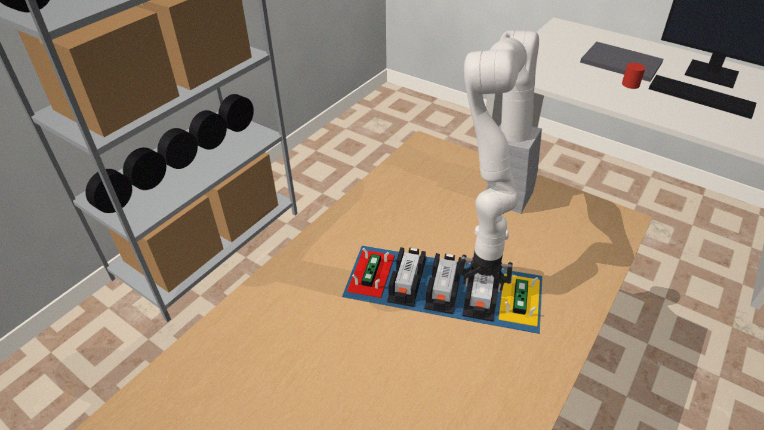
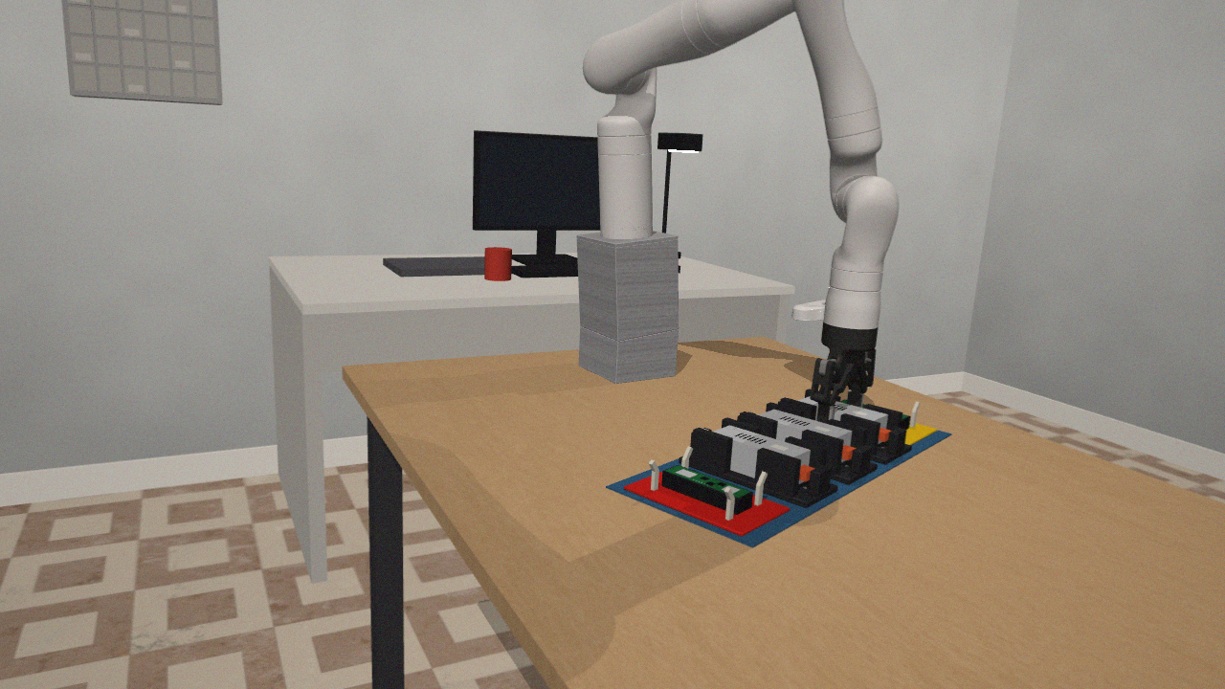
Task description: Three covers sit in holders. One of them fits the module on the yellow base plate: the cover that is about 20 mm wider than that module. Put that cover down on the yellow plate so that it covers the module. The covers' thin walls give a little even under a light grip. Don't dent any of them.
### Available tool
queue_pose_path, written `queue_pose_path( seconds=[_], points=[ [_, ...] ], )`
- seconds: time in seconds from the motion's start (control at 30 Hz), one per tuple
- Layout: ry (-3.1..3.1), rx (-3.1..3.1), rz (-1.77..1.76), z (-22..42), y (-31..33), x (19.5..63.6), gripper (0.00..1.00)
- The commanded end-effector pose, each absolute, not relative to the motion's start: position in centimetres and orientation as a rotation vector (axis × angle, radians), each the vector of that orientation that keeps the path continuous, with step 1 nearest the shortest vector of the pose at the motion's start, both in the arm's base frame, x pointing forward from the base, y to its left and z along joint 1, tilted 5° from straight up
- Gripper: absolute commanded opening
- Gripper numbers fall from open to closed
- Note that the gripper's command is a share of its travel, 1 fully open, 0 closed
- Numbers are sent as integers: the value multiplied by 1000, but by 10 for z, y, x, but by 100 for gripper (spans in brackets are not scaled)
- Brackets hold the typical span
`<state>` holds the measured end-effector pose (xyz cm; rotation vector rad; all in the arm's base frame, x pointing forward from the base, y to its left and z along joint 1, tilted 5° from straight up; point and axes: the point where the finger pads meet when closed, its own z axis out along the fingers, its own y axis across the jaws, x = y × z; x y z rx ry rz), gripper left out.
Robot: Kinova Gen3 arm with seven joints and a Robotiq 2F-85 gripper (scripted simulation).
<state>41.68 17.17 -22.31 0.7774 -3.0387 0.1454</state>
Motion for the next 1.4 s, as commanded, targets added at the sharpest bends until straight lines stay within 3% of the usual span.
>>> queue_pose_path(
  seconds=[0.0, 1.03, 1.07, 1.37],
  points=[
    [-3040, 778, 145, -222, 172, 418, 70],
    [-3040, 778, 145, -222, 172, 418, 70],
    [-3040, 778, 145, -222, 172, 418, 0],
    [-3040, 778, 145, -222, 172, 418, 0]
  ],
)
